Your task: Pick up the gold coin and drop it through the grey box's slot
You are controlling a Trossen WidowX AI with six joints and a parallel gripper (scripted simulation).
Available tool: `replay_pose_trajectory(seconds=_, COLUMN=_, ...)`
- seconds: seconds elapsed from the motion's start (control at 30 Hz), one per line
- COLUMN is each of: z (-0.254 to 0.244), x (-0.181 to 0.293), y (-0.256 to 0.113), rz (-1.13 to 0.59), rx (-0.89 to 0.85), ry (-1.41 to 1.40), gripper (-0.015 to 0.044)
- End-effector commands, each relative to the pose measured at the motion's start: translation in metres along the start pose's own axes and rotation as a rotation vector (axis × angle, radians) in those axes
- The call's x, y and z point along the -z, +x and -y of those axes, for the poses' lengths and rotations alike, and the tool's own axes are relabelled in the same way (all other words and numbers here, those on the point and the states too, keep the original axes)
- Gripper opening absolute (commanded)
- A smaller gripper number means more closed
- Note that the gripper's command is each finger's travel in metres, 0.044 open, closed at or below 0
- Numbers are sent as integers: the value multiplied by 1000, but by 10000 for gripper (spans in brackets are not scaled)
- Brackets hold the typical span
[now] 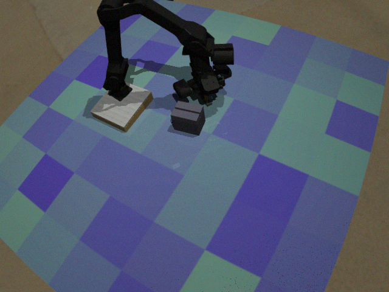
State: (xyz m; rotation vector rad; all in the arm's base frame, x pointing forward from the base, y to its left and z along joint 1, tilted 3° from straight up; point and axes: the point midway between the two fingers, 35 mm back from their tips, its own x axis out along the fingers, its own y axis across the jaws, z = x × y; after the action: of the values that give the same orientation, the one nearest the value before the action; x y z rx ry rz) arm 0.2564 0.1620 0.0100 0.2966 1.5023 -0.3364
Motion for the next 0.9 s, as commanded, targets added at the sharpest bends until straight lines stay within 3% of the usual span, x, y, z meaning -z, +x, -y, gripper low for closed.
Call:
replay_pose_trajectory(seconds=0.0, z=2, x=0, y=1, rz=3, rx=6, ry=-3, gripper=16)
replay_pose_trajectory(seconds=0.37, z=1, x=0, y=0, rz=4, rx=6, ry=-5, gripper=0)
replay_pose_trajectory(seconds=0.87, z=-3, x=-2, y=-31, rz=5, rx=6, ry=-9, gripper=0)
